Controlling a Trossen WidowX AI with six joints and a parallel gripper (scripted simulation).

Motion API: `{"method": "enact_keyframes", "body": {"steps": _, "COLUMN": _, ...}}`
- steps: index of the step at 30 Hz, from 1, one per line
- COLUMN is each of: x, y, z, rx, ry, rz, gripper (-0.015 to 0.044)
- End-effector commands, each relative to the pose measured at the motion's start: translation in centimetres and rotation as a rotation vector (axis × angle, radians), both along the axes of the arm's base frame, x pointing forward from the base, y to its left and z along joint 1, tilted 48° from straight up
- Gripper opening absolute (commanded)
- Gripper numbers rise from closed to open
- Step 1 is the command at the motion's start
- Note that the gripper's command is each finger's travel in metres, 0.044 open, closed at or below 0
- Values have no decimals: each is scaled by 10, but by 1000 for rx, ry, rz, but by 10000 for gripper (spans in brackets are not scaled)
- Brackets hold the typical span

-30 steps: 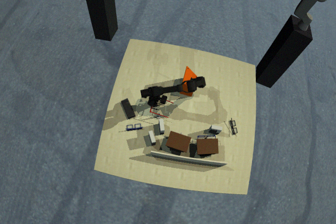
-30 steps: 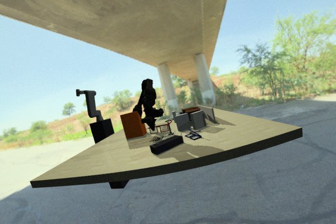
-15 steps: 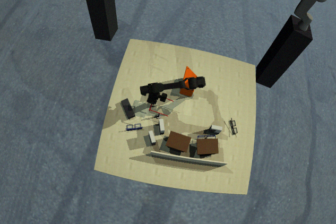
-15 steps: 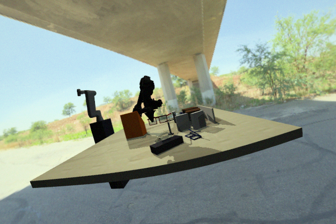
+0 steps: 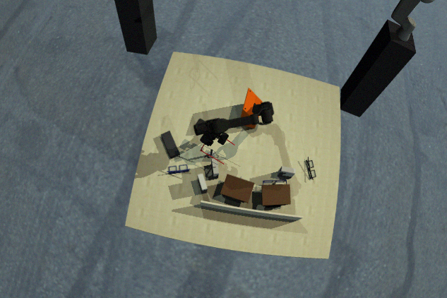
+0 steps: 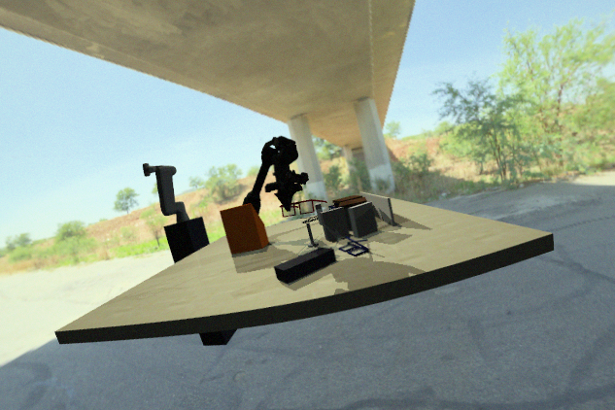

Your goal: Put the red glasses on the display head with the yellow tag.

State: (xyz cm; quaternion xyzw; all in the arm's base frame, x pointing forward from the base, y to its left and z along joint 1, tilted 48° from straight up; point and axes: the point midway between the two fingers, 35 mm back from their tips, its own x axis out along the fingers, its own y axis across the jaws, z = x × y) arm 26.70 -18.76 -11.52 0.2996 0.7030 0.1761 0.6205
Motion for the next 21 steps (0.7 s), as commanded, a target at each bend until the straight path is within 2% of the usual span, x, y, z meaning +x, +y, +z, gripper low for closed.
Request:
{"method": "enact_keyframes", "body": {"steps": 1, "x": 8, "y": 8, "z": 18, "rx": -43, "ry": 61, "rz": -37, "gripper": 0}}
{"method": "enact_keyframes", "body": {"steps": 21, "x": 47, "y": 58, "z": 110, "rx": -282, "ry": 241, "rz": -301, "gripper": 0}}
